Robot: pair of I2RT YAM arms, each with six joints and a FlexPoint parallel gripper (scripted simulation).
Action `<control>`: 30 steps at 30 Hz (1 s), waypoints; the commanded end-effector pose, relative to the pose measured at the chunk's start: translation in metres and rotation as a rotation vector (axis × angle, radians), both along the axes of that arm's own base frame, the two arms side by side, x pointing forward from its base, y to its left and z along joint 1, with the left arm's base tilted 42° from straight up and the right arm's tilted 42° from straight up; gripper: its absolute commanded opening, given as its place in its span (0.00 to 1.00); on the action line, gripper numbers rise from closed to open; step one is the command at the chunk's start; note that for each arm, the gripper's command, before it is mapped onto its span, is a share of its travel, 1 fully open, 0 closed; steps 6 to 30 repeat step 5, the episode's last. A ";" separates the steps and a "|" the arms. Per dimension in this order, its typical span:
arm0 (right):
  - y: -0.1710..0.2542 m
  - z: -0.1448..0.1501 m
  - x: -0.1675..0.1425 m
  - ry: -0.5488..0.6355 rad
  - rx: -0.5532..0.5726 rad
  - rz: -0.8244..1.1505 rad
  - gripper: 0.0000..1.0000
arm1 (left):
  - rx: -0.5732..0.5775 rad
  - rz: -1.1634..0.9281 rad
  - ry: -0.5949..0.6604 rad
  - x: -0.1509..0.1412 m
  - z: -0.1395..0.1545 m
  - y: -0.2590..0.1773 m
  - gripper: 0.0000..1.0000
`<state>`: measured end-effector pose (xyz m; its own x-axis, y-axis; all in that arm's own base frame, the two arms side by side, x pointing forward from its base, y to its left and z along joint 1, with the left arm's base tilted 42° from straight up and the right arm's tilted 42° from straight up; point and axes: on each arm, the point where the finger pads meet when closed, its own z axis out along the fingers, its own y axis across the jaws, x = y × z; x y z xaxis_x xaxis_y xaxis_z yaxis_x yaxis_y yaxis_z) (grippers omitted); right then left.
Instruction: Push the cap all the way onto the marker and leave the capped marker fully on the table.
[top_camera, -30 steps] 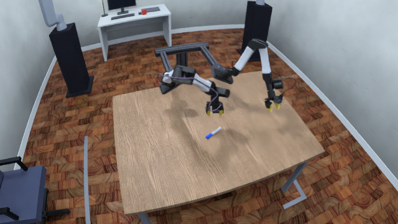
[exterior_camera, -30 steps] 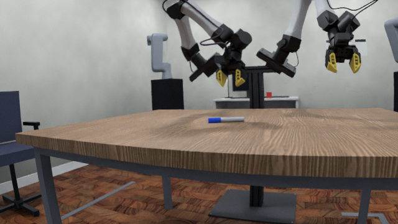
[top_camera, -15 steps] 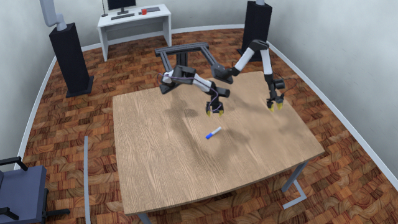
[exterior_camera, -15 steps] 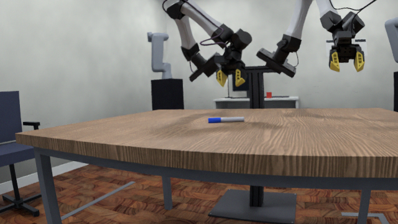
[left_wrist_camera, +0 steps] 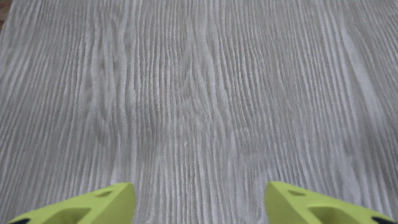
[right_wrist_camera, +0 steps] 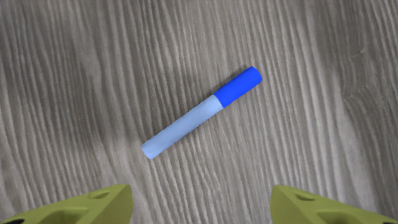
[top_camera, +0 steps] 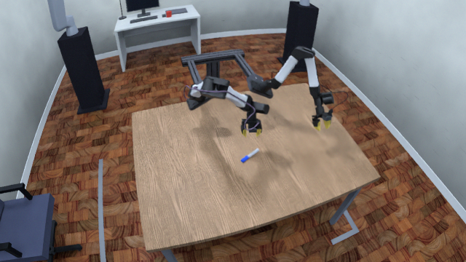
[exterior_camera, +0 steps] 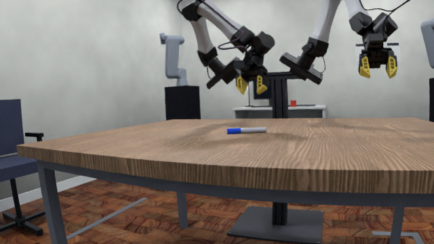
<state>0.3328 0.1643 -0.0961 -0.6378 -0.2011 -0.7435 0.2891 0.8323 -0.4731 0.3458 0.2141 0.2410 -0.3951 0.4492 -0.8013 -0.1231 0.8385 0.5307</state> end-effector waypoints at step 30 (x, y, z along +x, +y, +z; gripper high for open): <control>0.007 0.003 0.001 -0.014 0.011 0.015 0.65 | 0.047 -0.013 -0.053 0.003 0.026 0.001 0.65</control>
